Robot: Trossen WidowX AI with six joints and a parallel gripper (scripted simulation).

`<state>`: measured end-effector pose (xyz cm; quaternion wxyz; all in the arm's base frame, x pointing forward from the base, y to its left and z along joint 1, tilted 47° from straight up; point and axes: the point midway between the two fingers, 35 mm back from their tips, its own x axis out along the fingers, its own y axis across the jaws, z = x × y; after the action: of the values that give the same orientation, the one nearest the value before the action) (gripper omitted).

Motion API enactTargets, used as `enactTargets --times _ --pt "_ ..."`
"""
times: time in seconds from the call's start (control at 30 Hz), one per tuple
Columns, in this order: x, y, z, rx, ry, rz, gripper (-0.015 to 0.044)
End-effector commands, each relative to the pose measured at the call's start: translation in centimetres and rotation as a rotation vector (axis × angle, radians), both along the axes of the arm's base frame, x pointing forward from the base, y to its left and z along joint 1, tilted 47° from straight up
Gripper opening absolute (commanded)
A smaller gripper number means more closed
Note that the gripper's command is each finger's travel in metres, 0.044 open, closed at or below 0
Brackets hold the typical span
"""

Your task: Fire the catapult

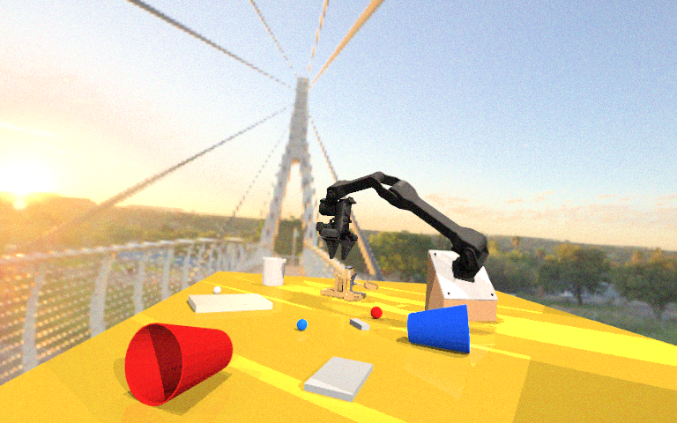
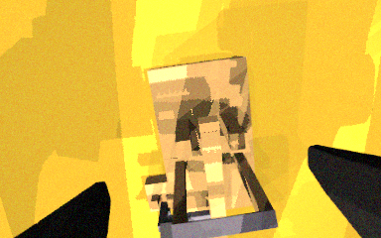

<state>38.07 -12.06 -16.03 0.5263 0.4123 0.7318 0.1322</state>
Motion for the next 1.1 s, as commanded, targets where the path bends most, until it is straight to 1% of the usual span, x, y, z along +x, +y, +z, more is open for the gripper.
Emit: enactTargets --times 0.0,0.13,0.17,0.2,0.3,0.33,0.53,0.7,0.87,1.07 --pt "0.0 -2.3 1.3 0.052 -0.052 -0.080 0.0440" --pt "0.0 -4.4 2.8 0.119 -0.113 -0.169 0.0440" --pt "0.1 -3.0 2.0 0.082 -0.072 -0.115 0.0414" --pt "0.2 -2.5 2.3 0.078 -0.076 -0.105 0.0387" --pt "0.9 -0.1 4.3 0.053 -0.099 -0.047 0.0309" --pt "1.1 0.8 5.0 0.044 -0.107 -0.026 0.0300" --pt "0.9 7.2 9.2 0.010 -0.169 0.095 0.0300" --pt "-0.8 13.4 12.7 0.006 -0.234 0.196 0.0300" --pt "-4.2 18.8 15.3 0.015 -0.298 0.294 0.0300" --pt "-9.9 23.7 17.4 0.039 -0.370 0.404 0.0300"
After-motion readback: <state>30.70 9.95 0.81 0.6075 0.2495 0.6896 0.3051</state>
